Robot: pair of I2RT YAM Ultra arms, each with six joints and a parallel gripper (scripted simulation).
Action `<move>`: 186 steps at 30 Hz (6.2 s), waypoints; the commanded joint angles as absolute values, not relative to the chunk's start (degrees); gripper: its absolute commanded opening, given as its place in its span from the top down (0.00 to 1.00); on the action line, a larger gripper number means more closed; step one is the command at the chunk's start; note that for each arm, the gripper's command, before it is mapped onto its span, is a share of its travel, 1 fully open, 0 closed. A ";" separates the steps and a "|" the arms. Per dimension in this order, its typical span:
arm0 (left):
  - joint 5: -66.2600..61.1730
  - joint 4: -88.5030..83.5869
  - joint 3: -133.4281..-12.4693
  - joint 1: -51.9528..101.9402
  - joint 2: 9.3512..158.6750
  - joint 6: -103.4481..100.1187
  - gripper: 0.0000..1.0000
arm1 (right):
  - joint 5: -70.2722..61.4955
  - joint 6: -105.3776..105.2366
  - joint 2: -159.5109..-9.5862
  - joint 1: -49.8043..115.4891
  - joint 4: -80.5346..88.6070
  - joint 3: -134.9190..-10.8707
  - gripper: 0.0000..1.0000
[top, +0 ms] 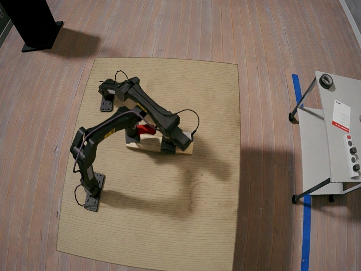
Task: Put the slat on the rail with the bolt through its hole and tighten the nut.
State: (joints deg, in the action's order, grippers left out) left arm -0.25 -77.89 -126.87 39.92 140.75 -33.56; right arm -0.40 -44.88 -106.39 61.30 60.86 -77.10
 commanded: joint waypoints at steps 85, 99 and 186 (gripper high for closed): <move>-0.25 -77.84 -127.13 39.93 140.19 -33.57 0.28 | 0.05 -73.61 -105.98 61.60 61.06 -77.56 0.66; -0.25 -77.84 -127.13 39.93 140.19 -33.57 0.28 | 0.17 -39.88 -105.87 61.64 61.31 -77.75 0.66; -0.25 -77.84 -127.13 39.93 140.19 -33.57 0.28 | 0.71 69.63 -106.12 61.49 60.80 -77.35 0.89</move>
State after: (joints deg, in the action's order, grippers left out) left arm -0.25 -77.89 -126.87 39.92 140.75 -33.56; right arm 0.71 69.63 -106.48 61.49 60.84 -77.10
